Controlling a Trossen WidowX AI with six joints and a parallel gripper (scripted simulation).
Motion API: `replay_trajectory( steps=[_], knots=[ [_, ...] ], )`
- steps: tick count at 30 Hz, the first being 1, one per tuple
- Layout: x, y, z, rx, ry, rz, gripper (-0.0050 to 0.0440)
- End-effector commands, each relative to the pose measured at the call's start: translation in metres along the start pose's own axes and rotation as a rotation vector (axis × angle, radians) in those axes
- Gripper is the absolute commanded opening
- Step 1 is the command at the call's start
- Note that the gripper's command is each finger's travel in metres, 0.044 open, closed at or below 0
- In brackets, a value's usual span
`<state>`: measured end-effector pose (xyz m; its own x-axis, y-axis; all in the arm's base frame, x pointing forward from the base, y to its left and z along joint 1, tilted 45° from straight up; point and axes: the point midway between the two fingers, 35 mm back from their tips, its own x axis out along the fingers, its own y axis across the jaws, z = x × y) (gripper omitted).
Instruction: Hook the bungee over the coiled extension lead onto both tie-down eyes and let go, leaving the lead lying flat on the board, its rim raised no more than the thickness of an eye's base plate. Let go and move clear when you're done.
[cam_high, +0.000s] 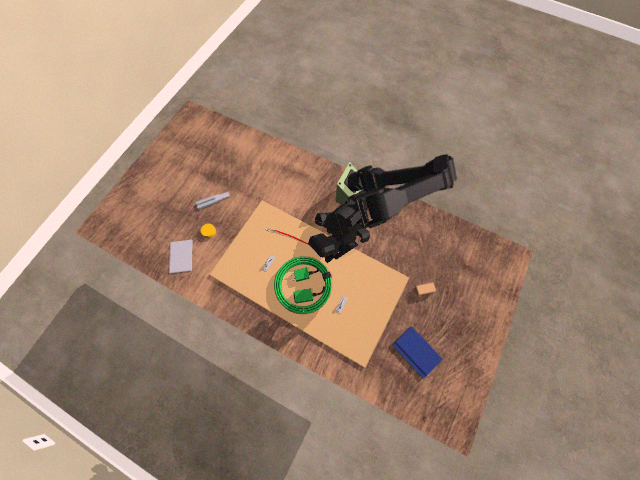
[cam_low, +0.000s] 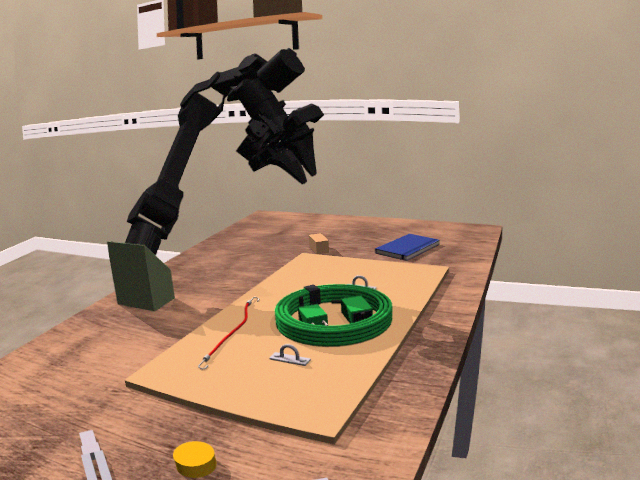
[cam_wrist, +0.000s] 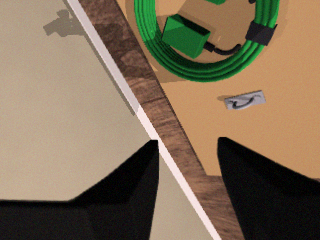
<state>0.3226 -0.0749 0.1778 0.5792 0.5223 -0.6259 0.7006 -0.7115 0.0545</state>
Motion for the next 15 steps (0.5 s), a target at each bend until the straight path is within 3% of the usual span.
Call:
replay_trajectory(
  steps=[1, 15],
  knots=[
    [0.003, 0.010, 0.009, -0.033, -0.023, -0.006, 0.0150],
    [0.019, 0.028, 0.046, -0.102, -0.082, -0.061, 0.0150]
  ],
)
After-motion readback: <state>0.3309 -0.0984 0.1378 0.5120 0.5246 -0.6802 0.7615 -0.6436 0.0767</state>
